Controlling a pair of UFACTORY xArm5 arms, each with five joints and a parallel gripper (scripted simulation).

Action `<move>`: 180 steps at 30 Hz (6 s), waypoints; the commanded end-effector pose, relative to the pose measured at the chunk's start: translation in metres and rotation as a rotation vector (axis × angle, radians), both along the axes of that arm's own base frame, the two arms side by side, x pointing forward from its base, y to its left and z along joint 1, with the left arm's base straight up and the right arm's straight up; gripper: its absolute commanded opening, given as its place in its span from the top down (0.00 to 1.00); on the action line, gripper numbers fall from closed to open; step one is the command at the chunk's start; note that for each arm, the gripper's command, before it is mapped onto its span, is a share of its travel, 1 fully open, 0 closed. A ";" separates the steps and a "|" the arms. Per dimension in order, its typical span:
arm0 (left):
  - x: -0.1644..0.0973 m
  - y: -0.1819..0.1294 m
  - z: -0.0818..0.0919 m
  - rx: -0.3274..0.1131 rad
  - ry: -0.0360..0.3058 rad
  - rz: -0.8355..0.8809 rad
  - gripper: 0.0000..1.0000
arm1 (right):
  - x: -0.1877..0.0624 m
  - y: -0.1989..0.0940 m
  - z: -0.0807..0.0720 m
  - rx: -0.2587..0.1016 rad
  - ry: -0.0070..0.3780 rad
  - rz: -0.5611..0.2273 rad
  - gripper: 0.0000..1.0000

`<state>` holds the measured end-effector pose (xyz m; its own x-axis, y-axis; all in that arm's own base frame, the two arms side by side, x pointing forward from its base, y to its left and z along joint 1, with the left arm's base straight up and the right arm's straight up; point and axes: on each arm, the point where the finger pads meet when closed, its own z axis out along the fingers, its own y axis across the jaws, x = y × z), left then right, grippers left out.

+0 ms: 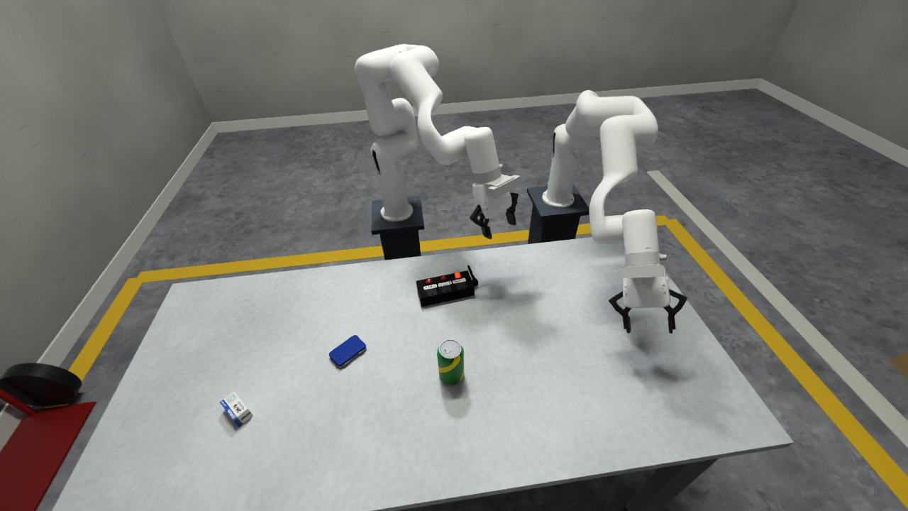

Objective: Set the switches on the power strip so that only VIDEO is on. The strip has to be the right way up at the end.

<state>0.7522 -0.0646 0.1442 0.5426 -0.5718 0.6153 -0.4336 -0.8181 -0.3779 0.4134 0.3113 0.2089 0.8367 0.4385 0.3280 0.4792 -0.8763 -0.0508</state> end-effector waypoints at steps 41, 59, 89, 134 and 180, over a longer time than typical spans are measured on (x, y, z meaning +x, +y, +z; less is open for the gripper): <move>0.001 0.000 0.003 0.000 -0.006 0.000 0.00 | -0.092 -0.069 0.040 -0.220 0.249 0.149 0.00; 0.001 0.000 0.003 0.000 -0.006 0.000 0.00 | -0.094 -0.071 0.041 -0.224 0.254 0.152 0.00; 0.001 0.000 0.003 0.000 -0.006 0.000 0.00 | -0.059 -0.125 0.041 -0.203 0.271 -0.007 0.00; 0.001 0.000 0.003 0.000 -0.006 0.000 0.00 | -0.077 -0.527 0.041 -0.040 0.352 -1.052 0.00; 0.001 0.000 0.003 0.000 -0.006 0.000 0.00 | -0.378 -0.710 0.041 0.134 0.377 -1.952 0.00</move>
<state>0.7522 -0.0646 0.1442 0.5426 -0.5718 0.6153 -0.4336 -0.8181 -0.3779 0.0545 -0.3943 0.2485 0.1344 -0.9909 -0.0042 -0.9909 -0.1344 0.0000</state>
